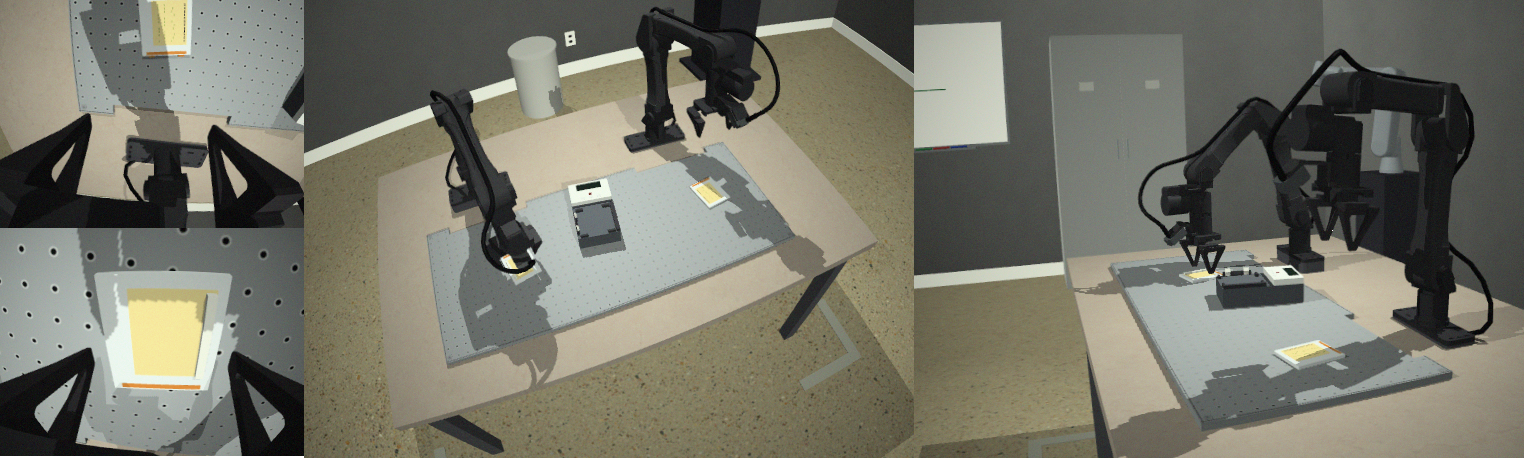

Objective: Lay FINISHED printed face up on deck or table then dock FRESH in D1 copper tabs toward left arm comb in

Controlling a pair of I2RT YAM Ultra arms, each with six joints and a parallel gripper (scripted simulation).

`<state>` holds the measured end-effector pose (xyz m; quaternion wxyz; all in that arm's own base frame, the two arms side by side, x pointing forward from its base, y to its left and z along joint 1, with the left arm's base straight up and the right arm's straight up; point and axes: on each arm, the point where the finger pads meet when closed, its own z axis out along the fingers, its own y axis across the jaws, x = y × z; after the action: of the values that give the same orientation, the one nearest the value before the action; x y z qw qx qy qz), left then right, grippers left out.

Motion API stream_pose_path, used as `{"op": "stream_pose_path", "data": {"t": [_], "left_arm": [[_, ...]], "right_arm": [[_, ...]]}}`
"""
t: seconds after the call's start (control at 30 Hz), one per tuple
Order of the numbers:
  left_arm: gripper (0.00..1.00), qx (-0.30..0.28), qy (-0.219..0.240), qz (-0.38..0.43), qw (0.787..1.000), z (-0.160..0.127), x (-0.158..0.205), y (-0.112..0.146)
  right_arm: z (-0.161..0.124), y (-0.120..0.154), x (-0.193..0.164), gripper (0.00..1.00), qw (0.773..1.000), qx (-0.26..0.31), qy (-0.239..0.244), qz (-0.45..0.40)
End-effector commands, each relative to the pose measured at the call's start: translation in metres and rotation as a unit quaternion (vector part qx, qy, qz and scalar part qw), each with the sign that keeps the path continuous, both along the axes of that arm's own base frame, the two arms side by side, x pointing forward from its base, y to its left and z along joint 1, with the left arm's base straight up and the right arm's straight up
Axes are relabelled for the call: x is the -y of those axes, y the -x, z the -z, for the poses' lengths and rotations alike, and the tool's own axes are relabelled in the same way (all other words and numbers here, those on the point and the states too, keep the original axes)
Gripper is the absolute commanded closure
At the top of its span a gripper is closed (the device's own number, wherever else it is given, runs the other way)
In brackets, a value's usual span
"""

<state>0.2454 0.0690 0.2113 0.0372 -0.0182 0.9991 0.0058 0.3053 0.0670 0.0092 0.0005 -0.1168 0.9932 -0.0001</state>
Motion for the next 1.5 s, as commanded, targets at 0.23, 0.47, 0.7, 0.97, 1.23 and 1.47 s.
{"op": "stream_pose_path", "data": {"t": [0.23,0.47,0.7,0.97,1.23,1.47], "left_arm": [[0.00,-0.009,0.001,-0.003,1.000,-0.0153,-0.0036,-0.0011],[0.00,-0.009,0.001,-0.003,1.000,-0.0153,-0.0036,-0.0011],[0.00,-0.009,0.001,-0.003,1.000,-0.0153,-0.0036,-0.0011],[0.00,-0.009,0.001,-0.003,1.000,-0.0153,-0.0036,-0.0011],[0.00,-0.009,0.001,-0.003,1.000,-0.0153,-0.0036,-0.0011],[0.00,-0.009,0.001,-0.003,1.000,-0.0153,-0.0036,-0.0011]], "right_arm": [[0.0090,-0.0027,0.0051,0.02,1.000,0.002,0.005,0.000],[0.0130,-0.0027,0.0050,0.02,1.000,0.003,0.005,-0.002],[0.0130,-0.0027,0.0050,0.02,1.000,0.003,0.005,-0.002],[0.0147,-0.0007,0.0054,0.02,1.000,-0.005,0.006,-0.002],[0.0171,0.0022,0.0059,0.02,1.000,-0.005,0.006,-0.002],[0.0171,0.0022,0.0059,0.02,1.000,-0.005,0.006,-0.002]]}}
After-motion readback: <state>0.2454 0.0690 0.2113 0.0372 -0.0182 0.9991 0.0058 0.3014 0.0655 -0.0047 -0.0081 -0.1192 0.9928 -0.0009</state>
